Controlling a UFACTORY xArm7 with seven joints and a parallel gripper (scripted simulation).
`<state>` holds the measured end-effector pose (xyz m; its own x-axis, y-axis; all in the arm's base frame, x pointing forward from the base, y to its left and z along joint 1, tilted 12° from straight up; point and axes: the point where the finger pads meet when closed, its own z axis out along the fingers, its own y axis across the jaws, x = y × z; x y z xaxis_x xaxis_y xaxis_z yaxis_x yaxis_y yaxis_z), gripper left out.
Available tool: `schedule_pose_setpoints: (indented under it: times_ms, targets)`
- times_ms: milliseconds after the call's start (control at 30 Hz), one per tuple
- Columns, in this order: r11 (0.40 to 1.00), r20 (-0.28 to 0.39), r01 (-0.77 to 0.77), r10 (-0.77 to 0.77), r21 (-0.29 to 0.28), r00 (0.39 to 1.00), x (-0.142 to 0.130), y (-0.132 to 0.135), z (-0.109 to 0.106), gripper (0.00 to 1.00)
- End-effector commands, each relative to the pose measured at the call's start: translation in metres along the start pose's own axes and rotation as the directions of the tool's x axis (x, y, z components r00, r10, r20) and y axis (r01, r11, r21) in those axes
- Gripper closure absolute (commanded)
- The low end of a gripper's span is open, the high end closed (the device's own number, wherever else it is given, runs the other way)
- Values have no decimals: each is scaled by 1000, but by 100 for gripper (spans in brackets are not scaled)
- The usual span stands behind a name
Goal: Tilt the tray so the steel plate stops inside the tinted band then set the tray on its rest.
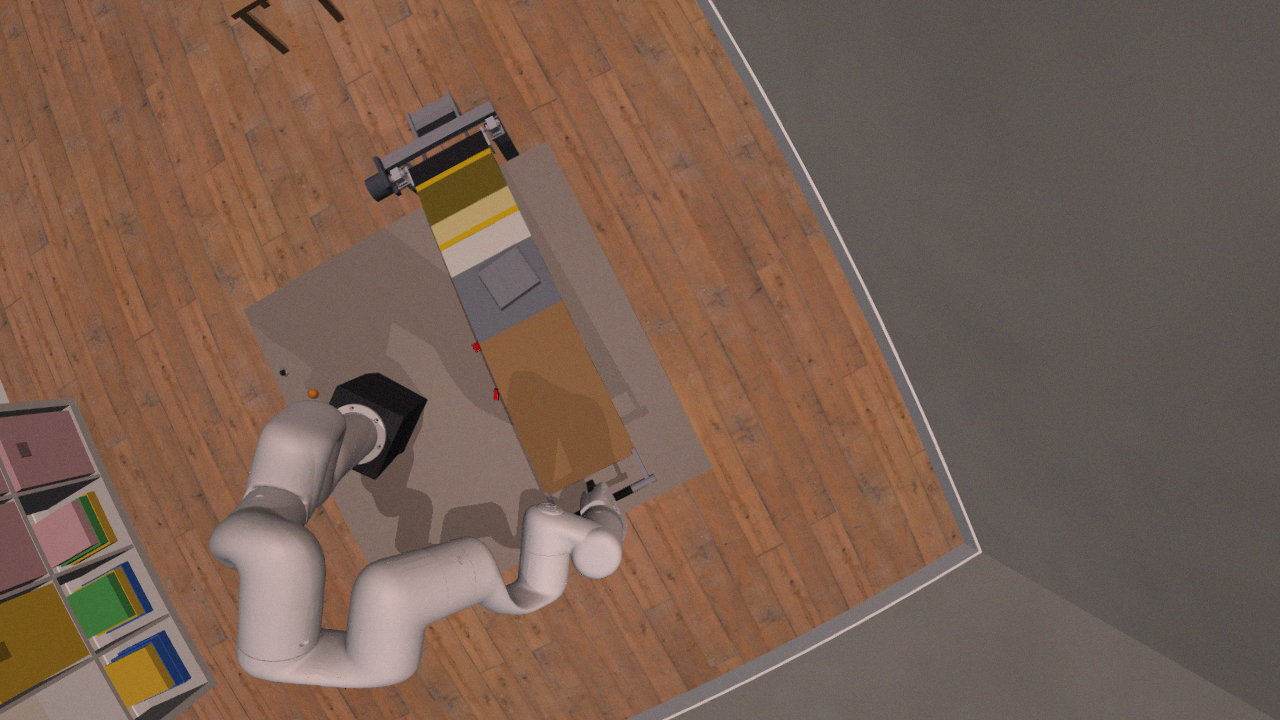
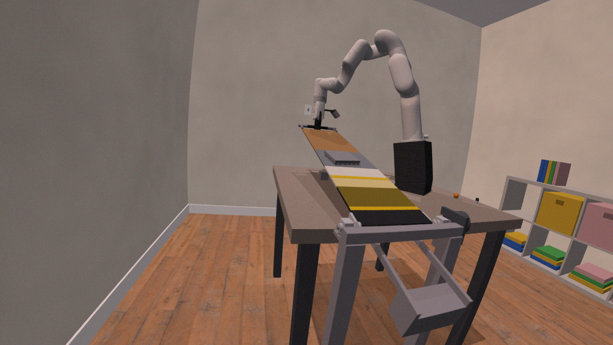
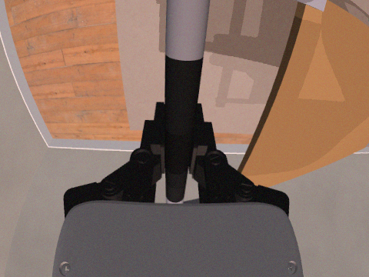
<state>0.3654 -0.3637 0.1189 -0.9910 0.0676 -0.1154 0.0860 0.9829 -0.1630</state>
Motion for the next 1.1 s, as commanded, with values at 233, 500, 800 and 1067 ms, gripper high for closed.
schedule_pose_setpoints:
  times_ms: [233, 500, 800, 1067]
  targets:
    - [1000, 3, -2, 2, 0, 1000, -1, -13, 55, 100]
    - [1000, 3, -2, 2, 0, 1000, 0, -7, 27, 100]
    - [1000, 3, -2, 2, 0, 1000, -1, -14, 64, 100]
    - [1000, 3, -2, 2, 0, 1000, -1, -14, 59, 100]
